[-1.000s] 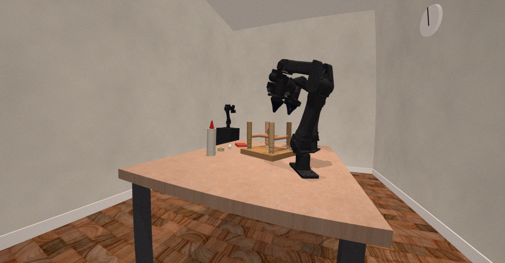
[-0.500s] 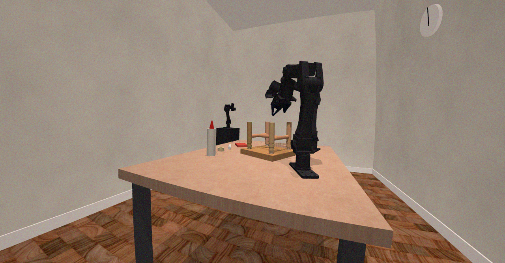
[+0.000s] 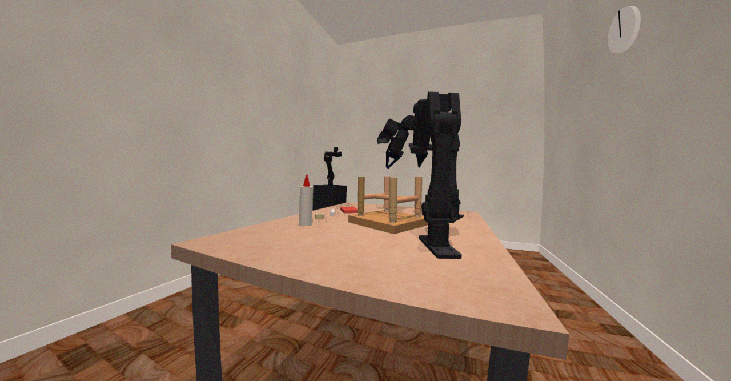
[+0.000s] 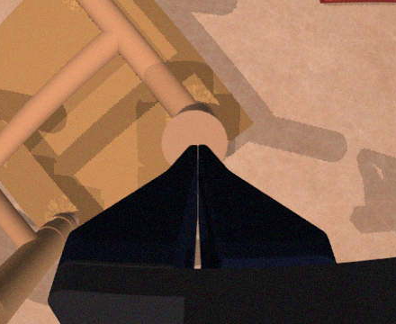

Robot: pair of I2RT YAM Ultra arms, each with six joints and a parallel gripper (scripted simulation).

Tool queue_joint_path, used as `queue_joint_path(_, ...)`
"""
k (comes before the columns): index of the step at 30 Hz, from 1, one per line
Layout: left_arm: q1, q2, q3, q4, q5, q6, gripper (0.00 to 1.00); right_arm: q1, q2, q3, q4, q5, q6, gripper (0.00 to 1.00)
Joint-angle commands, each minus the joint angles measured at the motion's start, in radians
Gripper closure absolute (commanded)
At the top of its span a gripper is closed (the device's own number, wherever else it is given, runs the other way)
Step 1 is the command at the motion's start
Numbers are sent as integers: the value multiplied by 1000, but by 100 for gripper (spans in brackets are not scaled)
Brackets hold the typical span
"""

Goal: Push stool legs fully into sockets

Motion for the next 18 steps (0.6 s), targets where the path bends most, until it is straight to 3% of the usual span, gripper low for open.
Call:
queue_joint_path(1, 17, -13, -26, -1, 5, 6, 100, 17, -14, 51, 25, 1, 2, 100)
queue_joint_path(18, 9, -20, 3, 6, 1, 6, 100, 6, -1, 13, -5, -7, -3, 100)
